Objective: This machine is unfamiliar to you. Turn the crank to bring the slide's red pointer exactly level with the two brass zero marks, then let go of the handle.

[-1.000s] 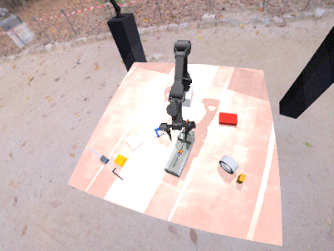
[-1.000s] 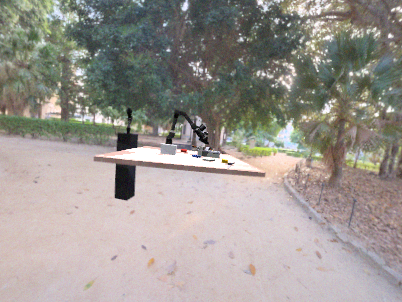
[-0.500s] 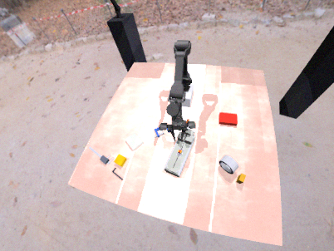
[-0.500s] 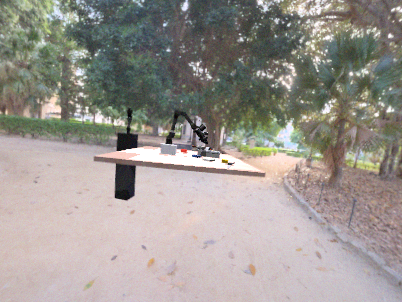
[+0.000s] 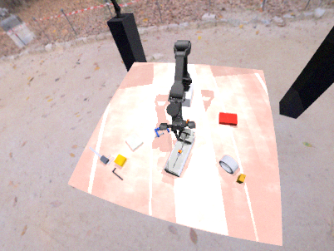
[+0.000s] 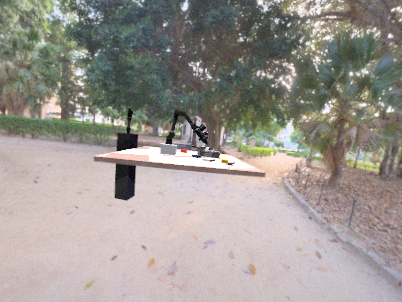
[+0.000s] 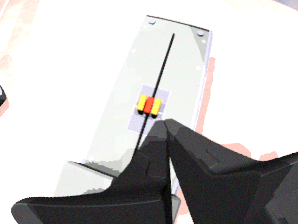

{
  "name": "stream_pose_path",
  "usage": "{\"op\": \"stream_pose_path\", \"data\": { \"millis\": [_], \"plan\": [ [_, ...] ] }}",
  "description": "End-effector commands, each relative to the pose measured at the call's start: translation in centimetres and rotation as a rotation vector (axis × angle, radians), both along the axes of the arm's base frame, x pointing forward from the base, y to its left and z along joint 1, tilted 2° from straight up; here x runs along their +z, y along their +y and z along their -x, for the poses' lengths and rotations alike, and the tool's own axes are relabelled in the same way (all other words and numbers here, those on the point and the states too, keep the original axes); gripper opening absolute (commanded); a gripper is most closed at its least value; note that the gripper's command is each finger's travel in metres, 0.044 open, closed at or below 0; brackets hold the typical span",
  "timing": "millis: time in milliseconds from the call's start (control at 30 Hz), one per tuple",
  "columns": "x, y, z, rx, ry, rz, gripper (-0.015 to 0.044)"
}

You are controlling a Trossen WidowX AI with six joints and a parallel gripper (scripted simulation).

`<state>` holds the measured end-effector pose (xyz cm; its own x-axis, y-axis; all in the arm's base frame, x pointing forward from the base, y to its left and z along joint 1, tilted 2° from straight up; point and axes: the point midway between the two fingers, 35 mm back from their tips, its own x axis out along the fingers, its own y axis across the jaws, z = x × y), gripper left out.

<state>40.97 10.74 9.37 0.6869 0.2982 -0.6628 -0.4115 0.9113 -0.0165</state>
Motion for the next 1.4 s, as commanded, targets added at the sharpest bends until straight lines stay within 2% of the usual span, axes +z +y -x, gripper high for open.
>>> {"op": "stream_pose_path", "data": {
  "millis": [0, 167, 733, 767, 1300, 1367],
  "plan": [
    [0.00, 0.00, 0.00, 0.000, 0.000, 0.000, 0.0000],
    [0.00, 0.00, 0.00, 0.000, 0.000, 0.000, 0.0000],
    [0.00, 0.00, 0.00, 0.000, 0.000, 0.000, 0.0440],
    [0.00, 0.00, 0.00, 0.000, 0.000, 0.000, 0.0440],
    [0.00, 0.00, 0.00, 0.000, 0.000, 0.000, 0.0020],
    [0.00, 0.00, 0.00, 0.000, 0.000, 0.000, 0.0000]
  ]
}}
